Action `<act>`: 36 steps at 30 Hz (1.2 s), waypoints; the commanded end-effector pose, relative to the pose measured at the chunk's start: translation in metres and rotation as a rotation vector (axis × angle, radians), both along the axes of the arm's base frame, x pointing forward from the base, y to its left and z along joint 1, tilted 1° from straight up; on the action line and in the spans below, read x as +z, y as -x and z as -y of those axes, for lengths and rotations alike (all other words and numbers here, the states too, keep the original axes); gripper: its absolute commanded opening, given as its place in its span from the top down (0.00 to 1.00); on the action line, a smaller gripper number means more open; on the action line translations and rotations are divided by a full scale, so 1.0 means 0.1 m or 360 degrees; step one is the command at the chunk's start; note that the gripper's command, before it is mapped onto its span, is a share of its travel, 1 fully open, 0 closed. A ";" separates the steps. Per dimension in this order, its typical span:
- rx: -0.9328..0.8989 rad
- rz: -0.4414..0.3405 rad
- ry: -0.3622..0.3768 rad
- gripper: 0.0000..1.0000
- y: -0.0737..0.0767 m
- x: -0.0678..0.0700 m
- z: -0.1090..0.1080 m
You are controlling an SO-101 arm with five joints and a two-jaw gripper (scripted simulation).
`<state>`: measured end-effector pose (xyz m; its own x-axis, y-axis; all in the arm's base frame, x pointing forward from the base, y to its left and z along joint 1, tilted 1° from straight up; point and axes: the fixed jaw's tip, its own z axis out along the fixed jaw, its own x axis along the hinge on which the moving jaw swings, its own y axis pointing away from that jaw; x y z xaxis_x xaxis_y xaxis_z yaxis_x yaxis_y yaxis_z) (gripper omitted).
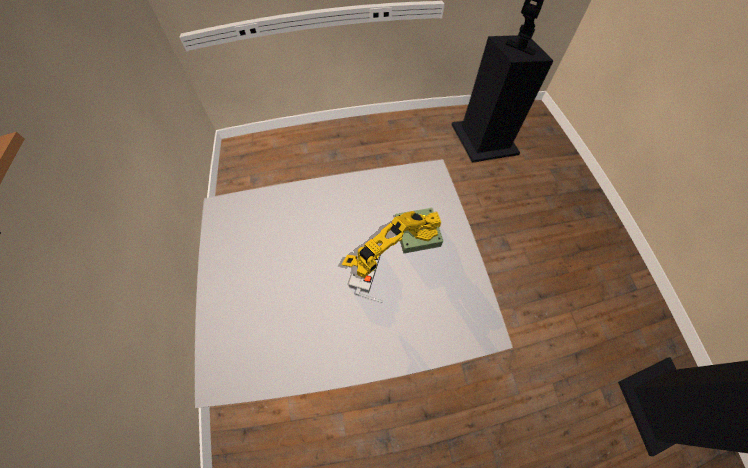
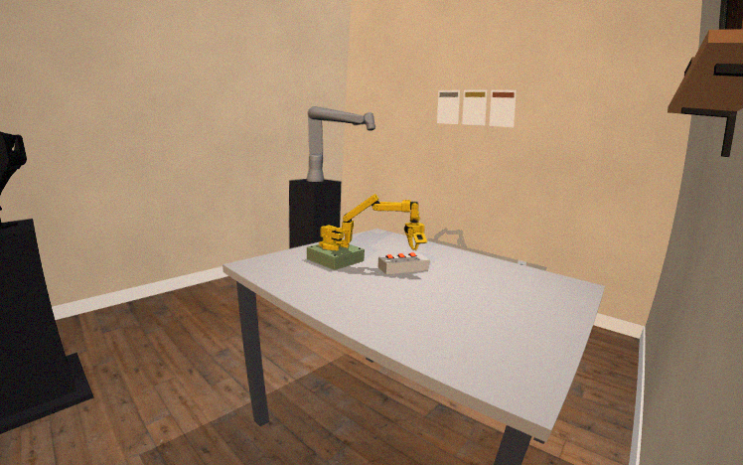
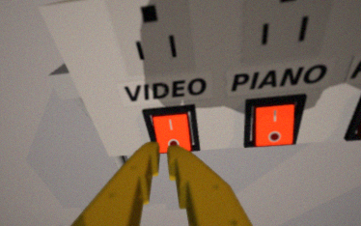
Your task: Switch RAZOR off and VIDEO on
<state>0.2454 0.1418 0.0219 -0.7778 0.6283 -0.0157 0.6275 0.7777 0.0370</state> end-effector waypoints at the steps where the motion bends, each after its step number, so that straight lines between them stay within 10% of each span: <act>1: -0.0015 -0.0039 0.0020 1.00 0.02 -0.04 0.01; 36: -0.0072 -0.0040 0.0020 1.00 0.05 0.01 0.14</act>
<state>0.2396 0.1313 0.0184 -0.7635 0.6457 0.0052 0.6456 0.7635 -0.0157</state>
